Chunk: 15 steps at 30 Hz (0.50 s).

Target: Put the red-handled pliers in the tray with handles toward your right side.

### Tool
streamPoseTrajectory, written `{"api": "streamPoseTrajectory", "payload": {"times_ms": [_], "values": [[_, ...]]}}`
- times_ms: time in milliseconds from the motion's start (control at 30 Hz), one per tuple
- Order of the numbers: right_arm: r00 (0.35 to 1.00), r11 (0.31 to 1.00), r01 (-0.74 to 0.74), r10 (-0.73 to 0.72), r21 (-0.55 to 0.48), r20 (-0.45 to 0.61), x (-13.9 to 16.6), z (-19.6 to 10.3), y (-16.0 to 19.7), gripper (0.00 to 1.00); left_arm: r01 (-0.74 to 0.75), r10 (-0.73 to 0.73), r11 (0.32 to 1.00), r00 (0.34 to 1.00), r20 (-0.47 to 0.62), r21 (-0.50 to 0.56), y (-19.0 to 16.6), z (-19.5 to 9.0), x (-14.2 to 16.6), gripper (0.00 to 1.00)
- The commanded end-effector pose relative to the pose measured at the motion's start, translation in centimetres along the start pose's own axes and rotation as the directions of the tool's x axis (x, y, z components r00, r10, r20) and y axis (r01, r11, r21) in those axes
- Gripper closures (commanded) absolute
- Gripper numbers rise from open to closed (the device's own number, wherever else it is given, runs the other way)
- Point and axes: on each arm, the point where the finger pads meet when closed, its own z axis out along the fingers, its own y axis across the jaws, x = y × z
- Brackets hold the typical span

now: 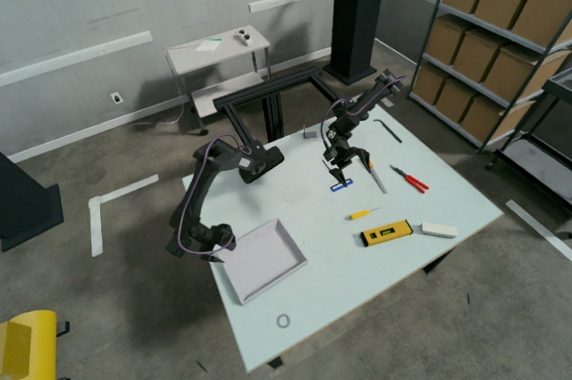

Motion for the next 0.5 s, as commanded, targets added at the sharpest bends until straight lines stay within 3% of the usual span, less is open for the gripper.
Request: {"api": "streamPoseTrajectory", "payload": {"times_ms": [0, 200, 433, 467], "values": [[1.0, 1.0, 0.002, -0.002, 0.027, 0.003, -0.2, -0.4, -0.6, 0.0, 0.033, -0.033, 0.999, 0.999, 0.002, -0.01, 0.7, -0.2, -0.4, 0.0], [0.994, 0.988, -0.1, 0.095, 0.118, 0.051, -1.9, -0.4, -1.8, 0.0, 0.114, -0.114, 0.993, 0.992, -0.062, -0.008, 1.0, -0.7, 2.1, 0.0], [0.951, 0.909, -0.301, 0.266, 0.288, 0.156, -6.8, -0.8, -2.5, 0.0, 0.254, -0.252, 0.967, 0.946, -0.206, -0.013, 2.3, -2.3, 9.4, 0.0], [0.951, 0.909, -0.301, 0.266, 0.288, 0.156, -6.8, -0.8, -2.5, 0.0, 0.254, -0.252, 0.967, 0.946, -0.206, -0.013, 2.3, -2.3, 9.4, 0.0]]}}
